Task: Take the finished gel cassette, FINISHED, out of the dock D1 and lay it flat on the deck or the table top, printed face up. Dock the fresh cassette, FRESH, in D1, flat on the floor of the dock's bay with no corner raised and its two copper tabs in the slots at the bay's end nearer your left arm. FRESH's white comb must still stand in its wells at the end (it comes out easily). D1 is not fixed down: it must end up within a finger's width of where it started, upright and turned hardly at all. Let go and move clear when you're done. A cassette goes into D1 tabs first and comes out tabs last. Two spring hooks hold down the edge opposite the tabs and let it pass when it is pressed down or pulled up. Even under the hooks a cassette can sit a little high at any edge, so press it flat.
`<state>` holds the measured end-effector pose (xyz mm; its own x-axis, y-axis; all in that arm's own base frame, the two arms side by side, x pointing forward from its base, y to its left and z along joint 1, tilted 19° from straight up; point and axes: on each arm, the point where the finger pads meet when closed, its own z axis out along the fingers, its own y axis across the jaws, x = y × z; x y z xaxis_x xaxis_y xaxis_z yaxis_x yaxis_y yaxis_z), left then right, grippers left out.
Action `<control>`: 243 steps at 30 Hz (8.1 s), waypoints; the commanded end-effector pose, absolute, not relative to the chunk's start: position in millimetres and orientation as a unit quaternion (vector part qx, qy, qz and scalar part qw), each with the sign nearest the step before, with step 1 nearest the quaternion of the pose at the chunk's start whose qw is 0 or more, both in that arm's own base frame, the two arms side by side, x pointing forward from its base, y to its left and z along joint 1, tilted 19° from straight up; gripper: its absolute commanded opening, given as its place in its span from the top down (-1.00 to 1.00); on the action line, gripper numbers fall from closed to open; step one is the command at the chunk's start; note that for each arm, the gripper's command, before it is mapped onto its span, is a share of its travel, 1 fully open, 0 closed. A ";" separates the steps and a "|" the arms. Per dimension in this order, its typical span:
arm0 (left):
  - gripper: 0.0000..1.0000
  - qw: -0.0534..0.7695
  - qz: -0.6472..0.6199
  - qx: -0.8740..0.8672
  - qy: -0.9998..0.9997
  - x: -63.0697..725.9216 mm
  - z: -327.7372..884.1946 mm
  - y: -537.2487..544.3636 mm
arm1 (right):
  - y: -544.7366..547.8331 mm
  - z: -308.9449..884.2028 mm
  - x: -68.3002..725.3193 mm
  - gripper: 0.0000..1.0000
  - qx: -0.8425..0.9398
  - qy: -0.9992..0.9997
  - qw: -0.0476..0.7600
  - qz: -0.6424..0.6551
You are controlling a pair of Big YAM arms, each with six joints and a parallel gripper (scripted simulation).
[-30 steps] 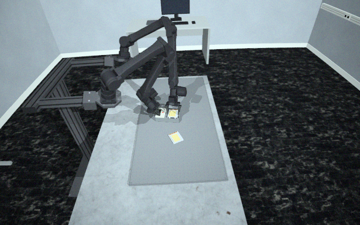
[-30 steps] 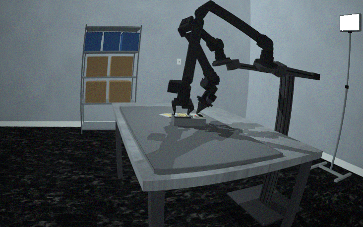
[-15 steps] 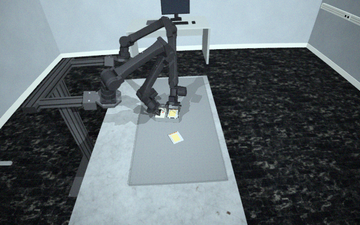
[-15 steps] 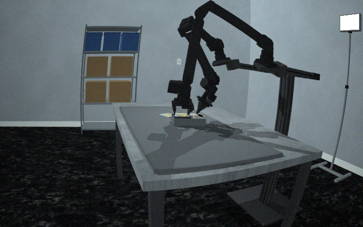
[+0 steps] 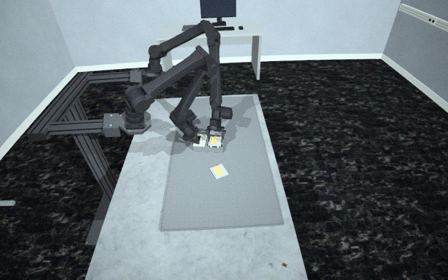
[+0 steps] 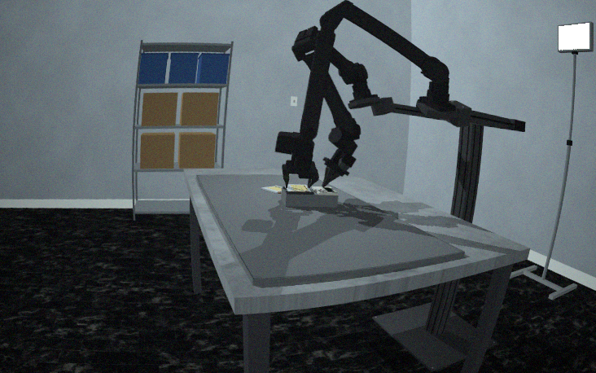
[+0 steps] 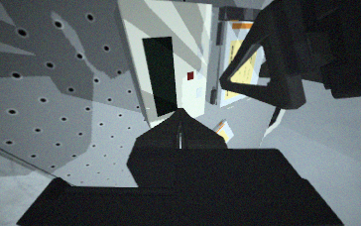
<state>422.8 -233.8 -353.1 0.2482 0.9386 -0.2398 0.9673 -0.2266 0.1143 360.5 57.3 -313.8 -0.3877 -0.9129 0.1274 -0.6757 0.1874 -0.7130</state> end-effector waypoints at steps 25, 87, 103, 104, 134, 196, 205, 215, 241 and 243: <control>1.00 0.162 -0.099 0.775 0.603 426.7 -333.9 -234.4 | 34.6 -357.7 326.6 1.00 -0.547 0.758 0.114 -0.337; 1.00 0.159 -0.094 0.773 0.607 425.2 -333.9 -244.3 | 34.6 -357.7 326.6 1.00 -0.547 0.758 0.114 -0.337; 1.00 0.160 -0.095 0.774 0.605 424.1 -333.7 -248.1 | 34.6 -357.7 326.6 1.00 -0.547 0.758 0.114 -0.337; 1.00 0.160 -0.095 0.774 0.605 424.1 -333.7 -248.1 | 34.6 -357.7 326.6 1.00 -0.547 0.758 0.114 -0.337; 1.00 0.162 -0.099 0.777 0.600 421.8 -333.1 -255.3 | 34.6 -357.7 326.6 1.00 -0.547 0.758 0.114 -0.337; 1.00 0.140 -0.076 0.778 0.607 421.0 -329.4 -261.9 | 34.6 -357.7 326.6 1.00 -0.547 0.758 0.114 -0.337; 1.00 0.126 -0.061 0.780 0.610 420.5 -325.0 -261.6 | 34.6 -357.7 326.6 1.00 -0.547 0.758 0.114 -0.337; 1.00 0.126 -0.061 0.780 0.610 420.5 -325.0 -261.6 | 34.6 -357.7 326.6 1.00 -0.547 0.758 0.114 -0.337; 1.00 0.142 -0.056 0.784 0.602 430.0 -314.9 -262.5 | 34.6 -357.7 326.6 1.00 -0.547 0.758 0.114 -0.337; 1.00 0.142 -0.056 0.784 0.602 430.0 -314.9 -262.5 | 34.6 -357.7 326.6 1.00 -0.547 0.758 0.114 -0.337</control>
<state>412.5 -248.2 -337.7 0.2394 0.9395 -0.2450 0.9699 -0.2198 0.1052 360.6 57.5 -313.8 -0.3875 -0.9131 0.1272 -0.6751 0.1870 -0.7137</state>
